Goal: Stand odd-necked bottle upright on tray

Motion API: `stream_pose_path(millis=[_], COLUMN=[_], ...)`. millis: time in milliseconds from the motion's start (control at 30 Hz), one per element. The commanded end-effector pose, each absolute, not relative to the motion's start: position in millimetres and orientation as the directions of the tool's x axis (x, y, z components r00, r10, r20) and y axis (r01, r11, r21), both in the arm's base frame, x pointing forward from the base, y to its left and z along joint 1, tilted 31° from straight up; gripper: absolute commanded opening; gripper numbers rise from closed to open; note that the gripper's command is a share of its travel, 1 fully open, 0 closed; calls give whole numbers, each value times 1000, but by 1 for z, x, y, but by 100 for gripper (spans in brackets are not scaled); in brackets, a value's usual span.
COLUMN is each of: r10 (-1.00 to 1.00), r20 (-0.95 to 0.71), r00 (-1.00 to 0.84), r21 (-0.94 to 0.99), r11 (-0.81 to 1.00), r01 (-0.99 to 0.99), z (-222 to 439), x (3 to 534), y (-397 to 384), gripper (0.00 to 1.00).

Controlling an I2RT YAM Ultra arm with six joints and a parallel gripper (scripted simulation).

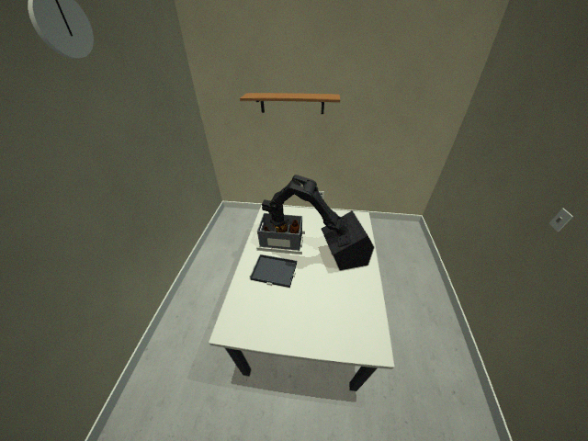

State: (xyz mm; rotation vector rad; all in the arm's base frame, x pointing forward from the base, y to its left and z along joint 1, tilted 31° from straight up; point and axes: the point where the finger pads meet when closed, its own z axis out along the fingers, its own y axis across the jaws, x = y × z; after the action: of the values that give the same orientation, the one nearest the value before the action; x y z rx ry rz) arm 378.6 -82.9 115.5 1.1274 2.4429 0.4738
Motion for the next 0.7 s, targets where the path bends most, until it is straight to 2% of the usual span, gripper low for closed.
stream_pose_path(millis=[0,567,600,667], r10=[777,777,777,777], r20=[-250,-250,-250,-250], r00=[-577,-577,-577,-577], r21=[467,467,467,467], r11=[619,619,619,619], r01=[632,632,632,631], z=[124,124,124,124], x=[383,383,383,383], y=[-87,-87,-87,-87], gripper=[0,0,61,61])
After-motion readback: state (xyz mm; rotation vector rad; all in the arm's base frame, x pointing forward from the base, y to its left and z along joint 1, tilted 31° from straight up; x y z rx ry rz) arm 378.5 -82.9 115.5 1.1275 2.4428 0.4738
